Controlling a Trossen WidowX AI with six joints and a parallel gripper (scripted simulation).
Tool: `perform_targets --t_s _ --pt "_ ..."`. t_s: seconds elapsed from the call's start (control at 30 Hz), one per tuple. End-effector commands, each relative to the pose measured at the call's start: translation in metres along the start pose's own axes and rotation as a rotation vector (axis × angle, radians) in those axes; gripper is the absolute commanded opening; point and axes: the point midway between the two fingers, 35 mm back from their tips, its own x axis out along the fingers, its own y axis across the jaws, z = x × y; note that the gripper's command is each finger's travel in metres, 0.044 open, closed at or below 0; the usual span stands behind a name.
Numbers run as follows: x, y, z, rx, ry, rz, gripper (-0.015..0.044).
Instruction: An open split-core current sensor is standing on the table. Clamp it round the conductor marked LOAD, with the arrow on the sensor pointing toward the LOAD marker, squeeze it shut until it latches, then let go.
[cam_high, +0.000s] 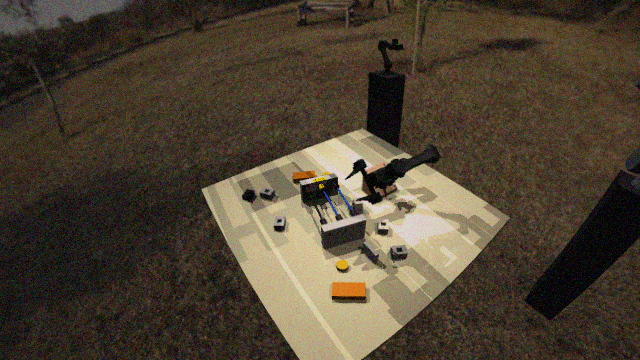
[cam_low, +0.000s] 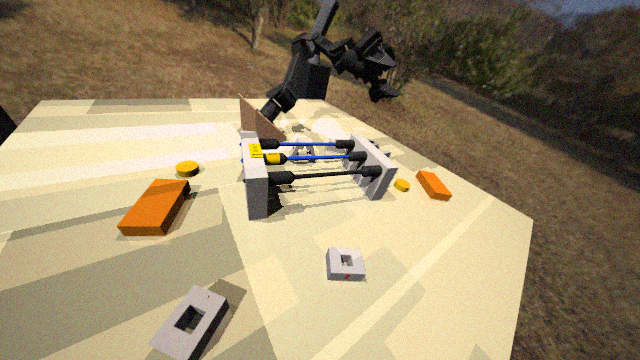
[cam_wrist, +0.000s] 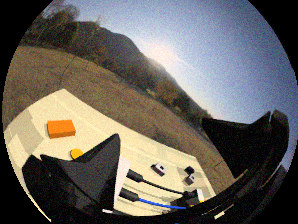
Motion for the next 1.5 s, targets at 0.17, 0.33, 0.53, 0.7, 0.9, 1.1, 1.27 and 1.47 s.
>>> perform_targets --t_s 0.17,0.33,0.53,0.7,0.9,1.1,1.27,1.47 --pt "0.037 -0.079 -0.114 0.058 0.55 -0.057 0.044" --pt "0.024 -0.125 -0.18 0.234 0.843 -0.042 0.044" --pt "-0.014 -0.165 -0.242 0.569 1.092 0.012 0.044" --pt "-0.046 -0.185 -0.272 0.87 1.18 0.065 0.044" --pt "-0.047 -0.186 -0.273 0.882 1.182 0.067 0.044" --pt "-0.047 -0.186 -0.273 0.882 1.182 0.067 0.044" --pt "-0.047 -0.186 -0.273 0.882 1.182 0.067 0.044" --pt "-0.047 -0.16 -0.262 0.886 1.222 0.101 0.044"
